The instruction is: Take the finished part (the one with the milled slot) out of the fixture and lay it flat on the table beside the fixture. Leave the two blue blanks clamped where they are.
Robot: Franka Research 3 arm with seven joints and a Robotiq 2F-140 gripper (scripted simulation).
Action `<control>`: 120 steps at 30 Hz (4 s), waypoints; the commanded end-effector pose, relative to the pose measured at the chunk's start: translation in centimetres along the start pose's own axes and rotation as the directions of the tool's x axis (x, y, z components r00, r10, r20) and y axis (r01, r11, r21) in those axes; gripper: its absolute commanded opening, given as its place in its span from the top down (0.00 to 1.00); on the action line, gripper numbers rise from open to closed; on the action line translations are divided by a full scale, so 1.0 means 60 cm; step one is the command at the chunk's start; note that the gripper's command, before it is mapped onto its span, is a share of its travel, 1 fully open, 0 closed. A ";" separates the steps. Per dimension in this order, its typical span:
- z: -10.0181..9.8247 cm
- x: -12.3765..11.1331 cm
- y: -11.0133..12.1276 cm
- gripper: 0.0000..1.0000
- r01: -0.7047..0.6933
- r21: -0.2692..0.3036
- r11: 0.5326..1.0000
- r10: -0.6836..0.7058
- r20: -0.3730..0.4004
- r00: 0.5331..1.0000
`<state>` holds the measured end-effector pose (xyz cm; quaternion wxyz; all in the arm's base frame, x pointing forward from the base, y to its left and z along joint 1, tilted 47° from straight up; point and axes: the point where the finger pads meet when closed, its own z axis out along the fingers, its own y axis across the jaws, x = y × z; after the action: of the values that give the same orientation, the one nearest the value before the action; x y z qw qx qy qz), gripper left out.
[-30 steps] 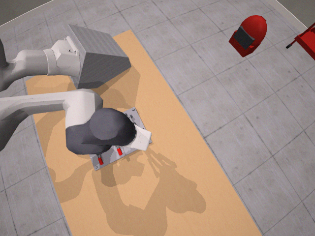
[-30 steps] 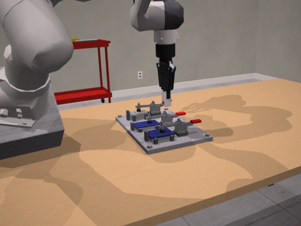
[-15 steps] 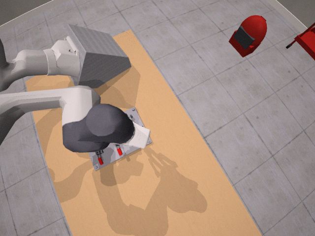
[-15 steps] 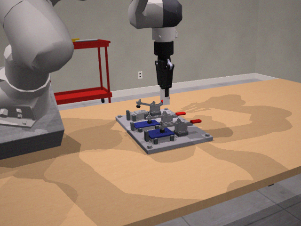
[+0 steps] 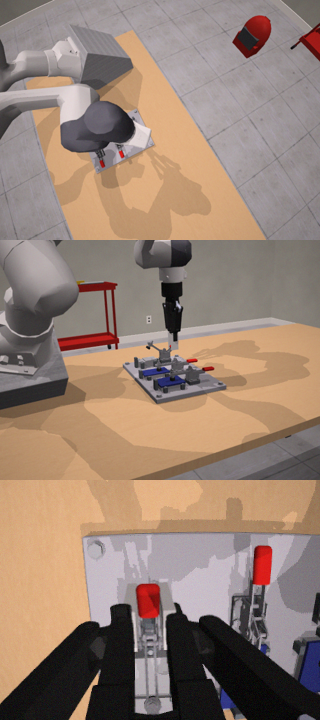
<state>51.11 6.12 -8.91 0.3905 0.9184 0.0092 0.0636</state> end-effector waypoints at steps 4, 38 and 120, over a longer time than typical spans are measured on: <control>-0.008 -0.016 -0.002 1.00 -0.006 -0.003 1.000 0.006 0.007 1.000; -0.012 -0.042 -0.002 1.00 -0.006 -0.003 1.000 0.006 0.007 1.000; -0.013 -0.055 -0.002 1.00 -0.006 -0.003 1.000 0.006 0.007 1.000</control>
<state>48.72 6.63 -8.54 0.3895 0.9186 0.0091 0.0661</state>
